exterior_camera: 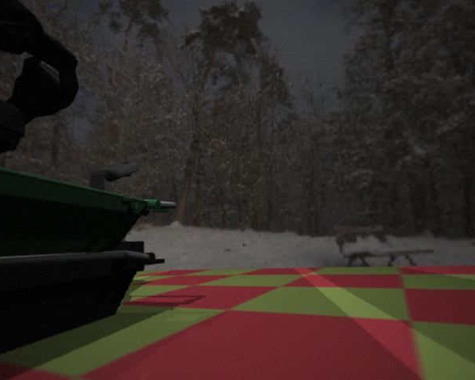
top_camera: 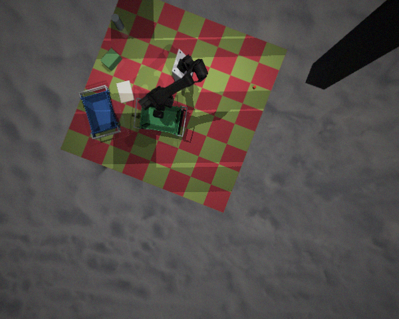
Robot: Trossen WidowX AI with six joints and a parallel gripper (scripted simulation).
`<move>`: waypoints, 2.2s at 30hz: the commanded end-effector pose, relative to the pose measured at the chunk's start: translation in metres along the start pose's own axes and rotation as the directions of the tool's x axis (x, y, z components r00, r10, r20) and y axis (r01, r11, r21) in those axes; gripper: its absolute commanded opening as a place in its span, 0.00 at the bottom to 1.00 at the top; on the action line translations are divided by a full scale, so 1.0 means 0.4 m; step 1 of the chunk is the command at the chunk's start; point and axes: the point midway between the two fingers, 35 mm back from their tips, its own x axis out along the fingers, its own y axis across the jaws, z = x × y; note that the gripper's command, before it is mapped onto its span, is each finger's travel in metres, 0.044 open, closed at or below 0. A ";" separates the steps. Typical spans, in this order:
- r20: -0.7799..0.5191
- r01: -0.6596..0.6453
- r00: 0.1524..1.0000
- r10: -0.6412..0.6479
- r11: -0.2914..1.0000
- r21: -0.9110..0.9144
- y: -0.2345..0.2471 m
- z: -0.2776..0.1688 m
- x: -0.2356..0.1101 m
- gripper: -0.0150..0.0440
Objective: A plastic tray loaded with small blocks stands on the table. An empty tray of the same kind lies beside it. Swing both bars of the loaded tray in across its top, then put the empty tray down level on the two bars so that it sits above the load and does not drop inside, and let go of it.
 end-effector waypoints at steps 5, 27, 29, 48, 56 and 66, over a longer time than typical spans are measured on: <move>0.002 -0.036 0.999 0.036 0.999 0.008 0.016 0.008 0.017 0.25; 0.002 -0.036 0.999 0.036 0.999 0.008 0.016 0.008 0.017 0.25; 0.002 -0.036 0.999 0.036 0.999 0.008 0.016 0.008 0.017 0.25; 0.002 -0.036 0.999 0.036 0.999 0.008 0.024 0.009 0.037 0.25; 0.002 -0.036 0.999 0.036 0.999 0.008 0.024 0.009 0.037 0.25; 0.002 -0.036 0.999 0.036 0.999 0.008 0.024 0.009 0.037 0.25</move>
